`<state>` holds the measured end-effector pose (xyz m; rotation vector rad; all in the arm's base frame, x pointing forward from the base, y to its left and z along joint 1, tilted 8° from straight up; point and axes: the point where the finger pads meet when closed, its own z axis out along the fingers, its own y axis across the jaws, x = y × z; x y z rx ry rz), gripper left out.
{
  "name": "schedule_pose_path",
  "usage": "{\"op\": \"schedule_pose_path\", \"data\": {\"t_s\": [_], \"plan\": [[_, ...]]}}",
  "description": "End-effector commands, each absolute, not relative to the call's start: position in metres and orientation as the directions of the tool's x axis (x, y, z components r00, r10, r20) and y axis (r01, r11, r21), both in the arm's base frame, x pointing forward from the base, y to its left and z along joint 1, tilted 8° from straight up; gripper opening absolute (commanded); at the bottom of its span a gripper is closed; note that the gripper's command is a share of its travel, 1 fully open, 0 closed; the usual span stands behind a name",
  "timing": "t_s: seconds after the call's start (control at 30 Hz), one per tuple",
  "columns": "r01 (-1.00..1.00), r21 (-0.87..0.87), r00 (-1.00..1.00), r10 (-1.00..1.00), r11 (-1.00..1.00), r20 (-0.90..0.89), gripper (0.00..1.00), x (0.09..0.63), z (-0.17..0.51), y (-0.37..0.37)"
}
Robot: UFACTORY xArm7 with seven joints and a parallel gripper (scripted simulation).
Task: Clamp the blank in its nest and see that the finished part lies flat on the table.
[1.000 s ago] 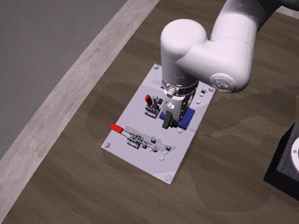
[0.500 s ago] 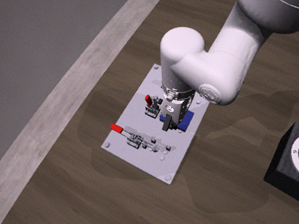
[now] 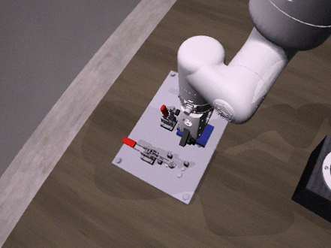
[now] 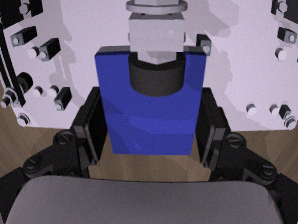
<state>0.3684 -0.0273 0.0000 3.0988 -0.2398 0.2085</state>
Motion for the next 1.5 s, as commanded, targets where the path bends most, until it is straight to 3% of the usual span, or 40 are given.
{"op": "schedule_pose_path", "data": {"t_s": [0.0,1.47], "plan": [[-0.155,0.015,0.978,-0.151,-0.988,0.14,0.0,0.37,0.001,-0.027],[-0.155,0.015,0.978,-0.151,-0.988,0.14,0.0,0.374,-0.021,-0.028]]}}
